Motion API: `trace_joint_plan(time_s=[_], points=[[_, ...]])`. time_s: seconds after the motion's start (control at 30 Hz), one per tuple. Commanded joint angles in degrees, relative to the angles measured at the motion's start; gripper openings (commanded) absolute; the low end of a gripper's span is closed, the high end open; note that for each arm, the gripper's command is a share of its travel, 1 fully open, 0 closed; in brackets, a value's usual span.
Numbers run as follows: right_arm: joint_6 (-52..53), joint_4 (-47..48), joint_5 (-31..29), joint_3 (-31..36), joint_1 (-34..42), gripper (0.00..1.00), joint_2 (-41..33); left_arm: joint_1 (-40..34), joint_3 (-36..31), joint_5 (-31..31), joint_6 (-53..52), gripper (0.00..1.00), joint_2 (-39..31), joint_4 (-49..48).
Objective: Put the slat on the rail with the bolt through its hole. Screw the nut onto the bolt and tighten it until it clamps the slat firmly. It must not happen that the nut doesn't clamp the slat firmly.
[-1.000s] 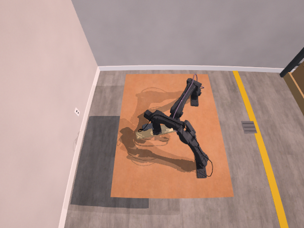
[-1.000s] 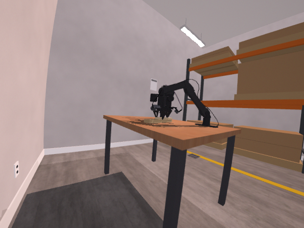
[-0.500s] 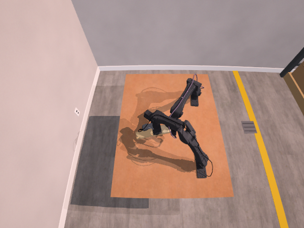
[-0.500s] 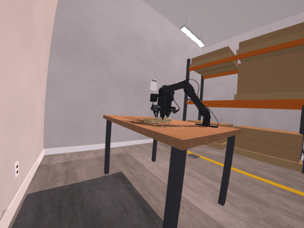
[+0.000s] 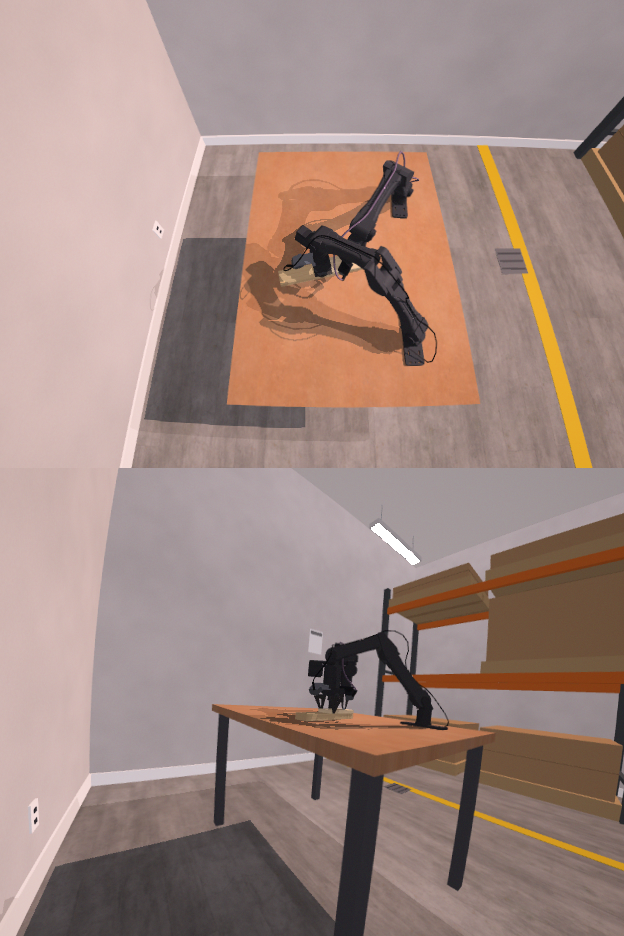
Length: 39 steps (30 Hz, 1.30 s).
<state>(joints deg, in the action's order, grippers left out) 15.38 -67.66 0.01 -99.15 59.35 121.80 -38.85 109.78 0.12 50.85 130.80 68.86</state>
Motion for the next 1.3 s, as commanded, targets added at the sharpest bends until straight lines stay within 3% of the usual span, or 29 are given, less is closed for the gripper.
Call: trace_joint_plan(time_s=[0.0, 0.13, 0.63, 0.7, 1.2, 1.27], points=[[12.1, 0.3, 0.1, -0.1, -0.4, 0.11, -0.5, 0.0, 0.3, -0.1, 0.1, 0.72, -0.5, 0.1], [16.6, 0.4, 0.1, -0.1, -0.4, 0.11, -0.5, 0.0, 0.3, -0.1, 0.1, 0.72, -0.5, 0.1], [50.9, 0.4, 0.3, 0.0, -0.5, 0.11, -0.6, 0.0, 0.3, -0.1, 0.1, 0.72, -0.5, 0.1], [50.9, 0.4, 0.3, 0.0, -0.5, 0.11, -0.6, 0.0, 0.3, -0.1, 0.1, 0.72, -0.5, 0.1], [85.1, 0.5, 0.4, 0.1, -0.5, 0.11, -0.6, 0.0, 0.3, -0.1, 0.1, 0.72, -0.5, 0.1], [85.1, 0.5, 0.4, 0.1, -0.5, 0.11, -0.6, 0.0, 0.3, -0.1, 0.1, 0.72, -0.5, 0.1]])
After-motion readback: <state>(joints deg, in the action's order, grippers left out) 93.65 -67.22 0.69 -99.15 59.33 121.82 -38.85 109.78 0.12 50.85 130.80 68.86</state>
